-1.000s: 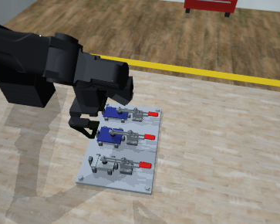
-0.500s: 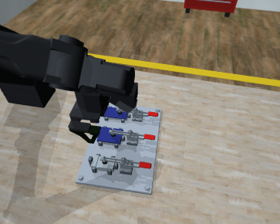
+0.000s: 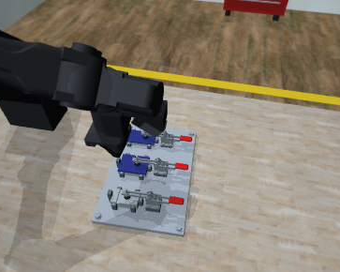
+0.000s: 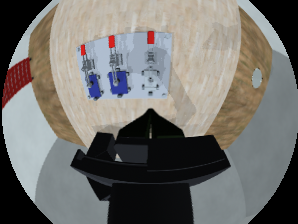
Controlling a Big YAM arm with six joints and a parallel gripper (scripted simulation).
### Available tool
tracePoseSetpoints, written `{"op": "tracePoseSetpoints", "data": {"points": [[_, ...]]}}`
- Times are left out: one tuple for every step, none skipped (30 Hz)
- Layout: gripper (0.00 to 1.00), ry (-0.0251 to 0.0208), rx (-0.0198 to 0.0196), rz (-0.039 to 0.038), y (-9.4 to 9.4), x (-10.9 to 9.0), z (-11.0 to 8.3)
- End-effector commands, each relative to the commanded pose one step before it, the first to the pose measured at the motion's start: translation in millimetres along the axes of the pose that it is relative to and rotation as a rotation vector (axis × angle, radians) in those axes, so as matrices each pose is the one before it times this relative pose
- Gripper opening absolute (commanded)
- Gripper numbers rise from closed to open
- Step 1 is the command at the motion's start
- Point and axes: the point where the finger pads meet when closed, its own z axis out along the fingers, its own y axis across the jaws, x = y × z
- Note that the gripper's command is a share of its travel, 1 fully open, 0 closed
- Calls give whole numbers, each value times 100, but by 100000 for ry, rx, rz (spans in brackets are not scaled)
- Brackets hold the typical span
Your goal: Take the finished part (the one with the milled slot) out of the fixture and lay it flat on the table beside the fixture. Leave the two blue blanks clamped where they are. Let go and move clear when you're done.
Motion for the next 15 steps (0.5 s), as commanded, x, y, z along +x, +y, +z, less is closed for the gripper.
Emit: {"op": "tracePoseSetpoints", "data": {"points": [[0,-1069,-165,2072,-278,-511,-237],[0,14,-6,-5,-2,11,0],[0,15,2,3,-3,11,0],[0,14,-4,-3,-2,11,0],[0,14,-6,-10,-2,11,0],[0,14,-5,-3,-2,11,0],[0,15,1,1,-3,11,0],[0,14,-4,-5,-2,11,0],[0,0,0,0,0,0,0],[0,0,0,0,0,0,0],[0,14,-3,-20,-2,11,0],[0,14,-5,2,-2,11,0],[0,14,-5,2,-2,11,0],[0,15,-1,-1,-3,11,0],[0,14,-2,-3,-3,11,0]]}}
